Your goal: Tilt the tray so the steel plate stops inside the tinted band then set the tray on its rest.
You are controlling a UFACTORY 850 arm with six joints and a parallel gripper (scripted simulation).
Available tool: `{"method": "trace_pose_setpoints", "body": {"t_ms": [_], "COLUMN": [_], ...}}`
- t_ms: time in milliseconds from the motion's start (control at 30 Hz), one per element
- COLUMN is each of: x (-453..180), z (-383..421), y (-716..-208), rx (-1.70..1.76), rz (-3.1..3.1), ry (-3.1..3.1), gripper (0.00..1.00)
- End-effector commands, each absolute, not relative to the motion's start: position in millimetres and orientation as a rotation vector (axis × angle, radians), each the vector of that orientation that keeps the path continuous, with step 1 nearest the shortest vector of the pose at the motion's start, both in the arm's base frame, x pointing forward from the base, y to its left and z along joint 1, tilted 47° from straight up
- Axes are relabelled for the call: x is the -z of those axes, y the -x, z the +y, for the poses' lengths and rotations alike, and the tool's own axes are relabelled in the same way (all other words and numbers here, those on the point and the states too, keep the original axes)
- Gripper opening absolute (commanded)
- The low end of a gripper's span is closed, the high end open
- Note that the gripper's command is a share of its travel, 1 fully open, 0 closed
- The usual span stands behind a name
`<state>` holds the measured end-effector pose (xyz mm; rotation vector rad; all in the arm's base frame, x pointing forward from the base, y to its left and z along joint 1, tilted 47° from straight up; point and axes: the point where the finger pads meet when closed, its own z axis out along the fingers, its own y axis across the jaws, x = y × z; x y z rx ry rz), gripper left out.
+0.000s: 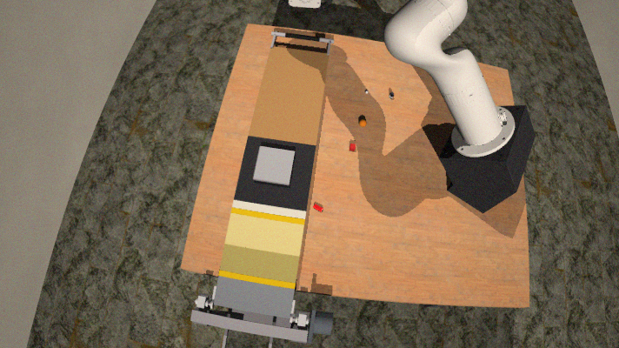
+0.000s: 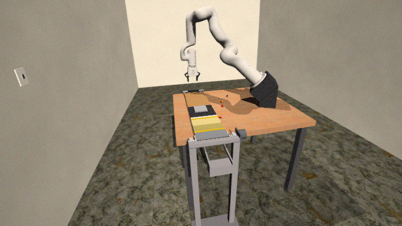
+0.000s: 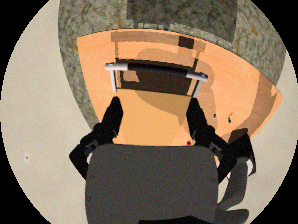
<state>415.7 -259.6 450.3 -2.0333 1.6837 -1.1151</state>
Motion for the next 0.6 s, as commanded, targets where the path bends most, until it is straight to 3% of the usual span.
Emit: {"method": "trace_pose_setpoints", "body": {"t_ms": [0,567], "x": [-450.1,-446.2], "z": [-260.1,-261.5], "y": [-417.2,-421.4], "rx": [1.064,0.927], "rz": [1.798,2.051], "ry": [1.914,1.485], "gripper": [1.0,1.0]}}
